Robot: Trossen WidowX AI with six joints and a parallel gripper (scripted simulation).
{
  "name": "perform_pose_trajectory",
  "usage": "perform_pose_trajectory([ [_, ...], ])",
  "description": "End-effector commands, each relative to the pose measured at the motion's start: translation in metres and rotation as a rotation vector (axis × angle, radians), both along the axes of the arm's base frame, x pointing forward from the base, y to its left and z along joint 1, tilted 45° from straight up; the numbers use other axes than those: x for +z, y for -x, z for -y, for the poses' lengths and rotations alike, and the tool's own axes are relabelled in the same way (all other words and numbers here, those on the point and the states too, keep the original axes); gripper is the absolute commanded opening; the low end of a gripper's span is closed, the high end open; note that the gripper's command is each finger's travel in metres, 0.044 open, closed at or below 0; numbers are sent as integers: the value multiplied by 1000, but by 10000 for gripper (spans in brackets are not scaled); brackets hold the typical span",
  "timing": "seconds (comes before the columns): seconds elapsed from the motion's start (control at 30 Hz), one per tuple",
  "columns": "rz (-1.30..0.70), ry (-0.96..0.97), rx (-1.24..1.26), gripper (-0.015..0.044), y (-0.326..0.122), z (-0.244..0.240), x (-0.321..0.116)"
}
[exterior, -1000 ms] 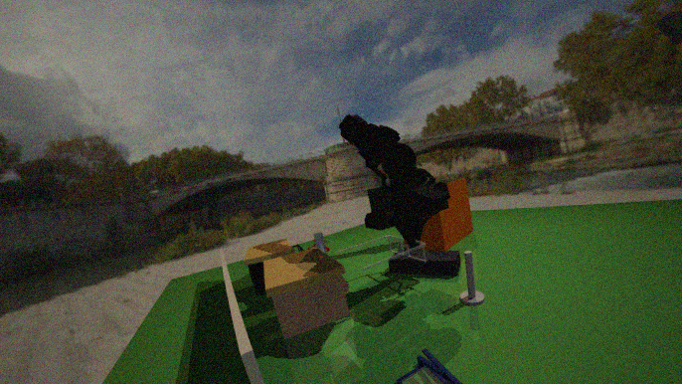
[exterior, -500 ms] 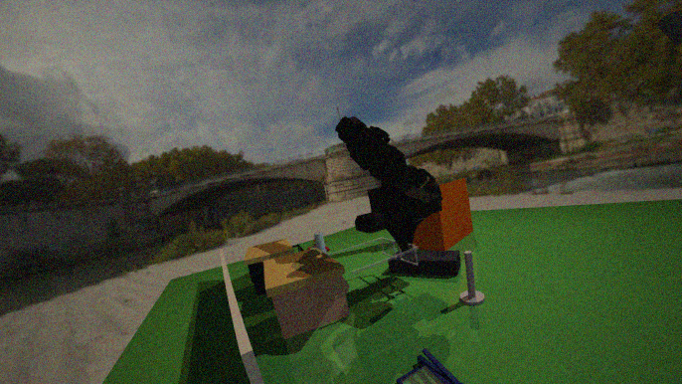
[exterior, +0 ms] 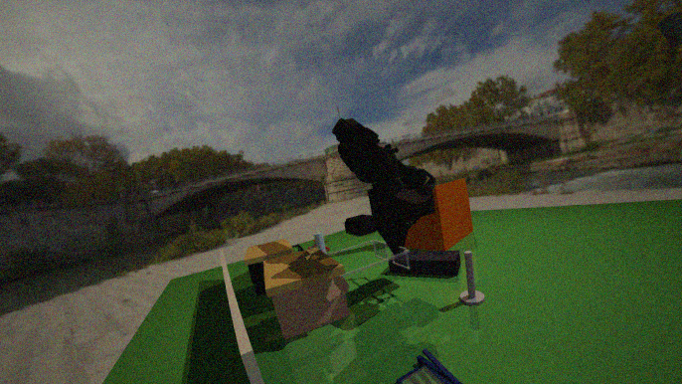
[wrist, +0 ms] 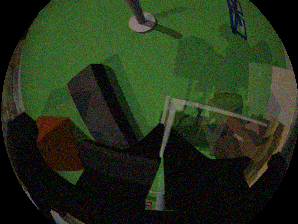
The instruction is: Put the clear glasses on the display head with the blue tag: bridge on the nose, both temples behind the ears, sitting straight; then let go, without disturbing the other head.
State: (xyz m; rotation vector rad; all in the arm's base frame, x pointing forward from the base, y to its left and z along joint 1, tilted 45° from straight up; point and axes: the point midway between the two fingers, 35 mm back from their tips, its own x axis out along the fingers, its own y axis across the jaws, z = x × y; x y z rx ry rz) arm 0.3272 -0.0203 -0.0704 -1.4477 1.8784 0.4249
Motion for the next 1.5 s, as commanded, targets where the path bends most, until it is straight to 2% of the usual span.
perform_pose_trajectory([
  [0.0, 1, 6, 3, 0, -7, 3, 2],
  [1.47, 4, 7, 3, 0, -69, 24, 13],
])
